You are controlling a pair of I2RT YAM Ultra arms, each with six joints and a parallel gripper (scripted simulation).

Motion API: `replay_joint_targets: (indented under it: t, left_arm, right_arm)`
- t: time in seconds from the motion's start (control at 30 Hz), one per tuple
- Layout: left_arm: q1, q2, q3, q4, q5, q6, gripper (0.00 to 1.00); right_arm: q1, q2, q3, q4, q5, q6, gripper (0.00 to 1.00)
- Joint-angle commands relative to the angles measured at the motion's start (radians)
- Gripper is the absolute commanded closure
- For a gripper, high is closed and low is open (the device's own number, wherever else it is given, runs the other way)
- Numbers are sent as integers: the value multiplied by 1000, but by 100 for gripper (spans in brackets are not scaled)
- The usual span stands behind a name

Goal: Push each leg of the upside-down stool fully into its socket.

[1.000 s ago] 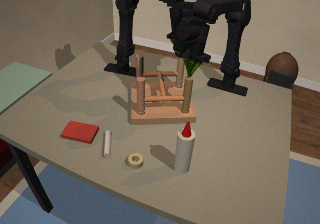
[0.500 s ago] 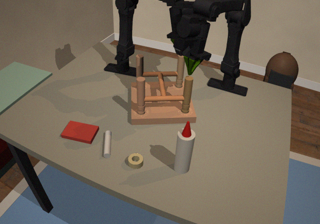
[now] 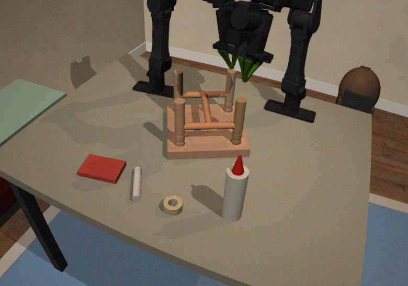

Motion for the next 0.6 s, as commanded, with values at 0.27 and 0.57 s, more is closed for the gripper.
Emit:
replay_joint_targets:
  t: [0.27, 0.57]
  left_arm:
    - [-2, -6, -25, -19, -3, 6, 100]
    - [-2, -6, -25, -19, -3, 6, 100]
  right_arm:
    - [-11, -17, 71, -50, 6, -5, 100]
    - [-15, 26, 209, -151, 5, -6, 100]
